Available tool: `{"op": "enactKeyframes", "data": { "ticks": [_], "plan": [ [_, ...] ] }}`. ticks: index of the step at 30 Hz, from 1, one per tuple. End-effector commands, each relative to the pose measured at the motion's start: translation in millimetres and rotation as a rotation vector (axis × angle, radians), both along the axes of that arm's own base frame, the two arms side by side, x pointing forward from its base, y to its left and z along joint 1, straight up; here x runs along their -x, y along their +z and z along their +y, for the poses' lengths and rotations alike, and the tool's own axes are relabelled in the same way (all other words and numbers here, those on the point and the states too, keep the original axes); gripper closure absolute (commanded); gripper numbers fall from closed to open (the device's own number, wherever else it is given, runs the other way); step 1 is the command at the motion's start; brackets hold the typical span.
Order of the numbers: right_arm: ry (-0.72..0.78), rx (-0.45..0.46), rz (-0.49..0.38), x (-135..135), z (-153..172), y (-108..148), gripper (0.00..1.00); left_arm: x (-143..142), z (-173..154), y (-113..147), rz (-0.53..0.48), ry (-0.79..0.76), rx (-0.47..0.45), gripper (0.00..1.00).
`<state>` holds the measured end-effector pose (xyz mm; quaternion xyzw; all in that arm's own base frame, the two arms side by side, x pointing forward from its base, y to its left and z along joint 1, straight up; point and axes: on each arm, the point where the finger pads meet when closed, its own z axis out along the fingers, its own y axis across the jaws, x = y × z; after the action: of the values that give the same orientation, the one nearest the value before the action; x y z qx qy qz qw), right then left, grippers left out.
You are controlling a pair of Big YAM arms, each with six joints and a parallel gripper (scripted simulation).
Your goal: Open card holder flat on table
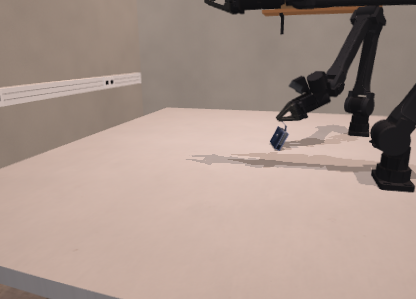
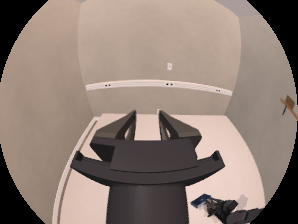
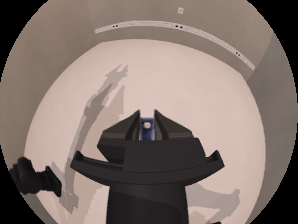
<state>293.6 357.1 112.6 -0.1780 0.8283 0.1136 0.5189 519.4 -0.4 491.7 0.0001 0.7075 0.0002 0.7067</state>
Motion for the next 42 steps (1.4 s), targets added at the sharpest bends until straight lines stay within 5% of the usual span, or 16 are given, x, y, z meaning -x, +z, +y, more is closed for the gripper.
{"op": "enactKeyframes", "data": {
  "ticks": [1, 42],
  "plan": [
    [-0.004, -0.025, -0.023, -18, 19, 23, 0.79, 2, -5, 1, 0.001, -0.008, 0.008, 0.64],
    [-0.007, -0.056, -0.026, -40, 32, 33, 0.79, 2, -5, 1, 0.001, -0.008, 0.008, 0.64]
  ]
}}
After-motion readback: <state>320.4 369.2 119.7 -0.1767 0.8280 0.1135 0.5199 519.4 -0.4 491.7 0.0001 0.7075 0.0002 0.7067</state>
